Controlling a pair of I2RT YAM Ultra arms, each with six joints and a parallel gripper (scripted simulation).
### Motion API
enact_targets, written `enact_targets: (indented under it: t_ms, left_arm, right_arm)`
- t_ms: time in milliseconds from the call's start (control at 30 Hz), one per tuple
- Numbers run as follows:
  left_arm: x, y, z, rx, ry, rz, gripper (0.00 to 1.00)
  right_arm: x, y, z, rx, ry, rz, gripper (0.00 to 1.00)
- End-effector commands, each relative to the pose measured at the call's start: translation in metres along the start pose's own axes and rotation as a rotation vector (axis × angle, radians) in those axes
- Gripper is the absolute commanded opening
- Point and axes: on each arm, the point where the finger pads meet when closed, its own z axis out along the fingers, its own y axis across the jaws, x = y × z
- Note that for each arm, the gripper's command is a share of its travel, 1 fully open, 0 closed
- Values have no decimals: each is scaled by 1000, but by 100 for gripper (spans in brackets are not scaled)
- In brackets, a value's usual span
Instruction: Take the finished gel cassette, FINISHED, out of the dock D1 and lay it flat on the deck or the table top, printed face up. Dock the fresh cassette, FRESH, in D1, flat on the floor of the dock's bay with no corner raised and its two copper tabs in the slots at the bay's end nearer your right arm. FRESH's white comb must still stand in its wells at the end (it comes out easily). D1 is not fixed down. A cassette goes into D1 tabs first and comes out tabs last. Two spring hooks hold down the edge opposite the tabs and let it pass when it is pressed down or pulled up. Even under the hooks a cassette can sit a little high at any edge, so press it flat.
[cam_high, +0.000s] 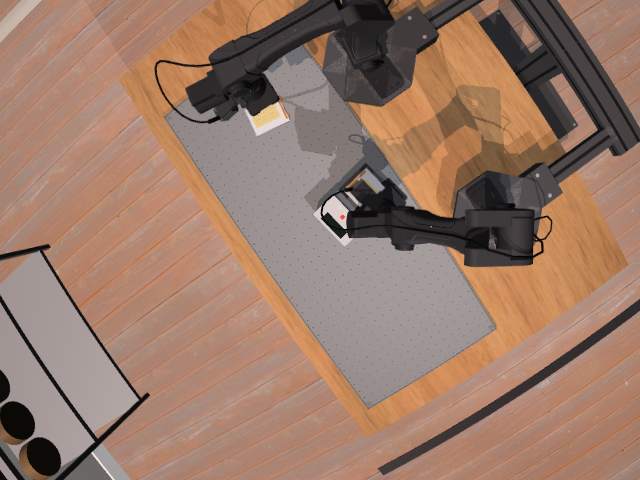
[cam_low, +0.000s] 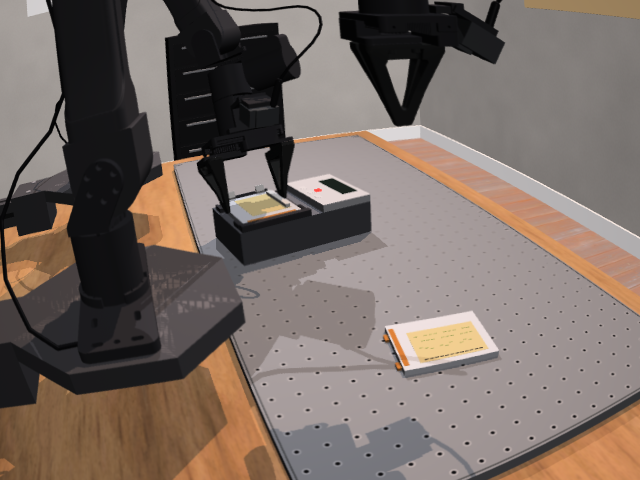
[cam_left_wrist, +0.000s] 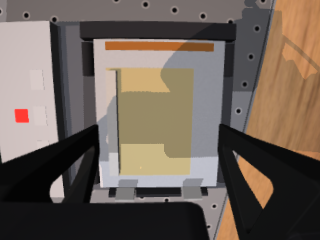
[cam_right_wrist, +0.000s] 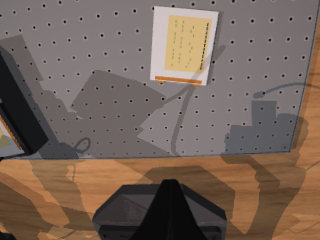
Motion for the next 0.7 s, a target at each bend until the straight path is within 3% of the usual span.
enact_targets:
  t_ms: [0,100,133,667]
  left_arm:
    - [-4,2,-2,-9,-13,3,0]
    - [-4,2,-2,-9,-13,3,0]
    - [-4,2,-2,-9,-13,3,0]
    - [-3,2,-2,-8,-9,4,0]
  right_arm:
    - [5,-9,-6,1,-22,-52,0]
    - [6,-18,-6,1,-22,-52,0]
    - [6,-18,-6,1,-22,-52,100]
    - [6,-18,-6,1,-22,-52,100]
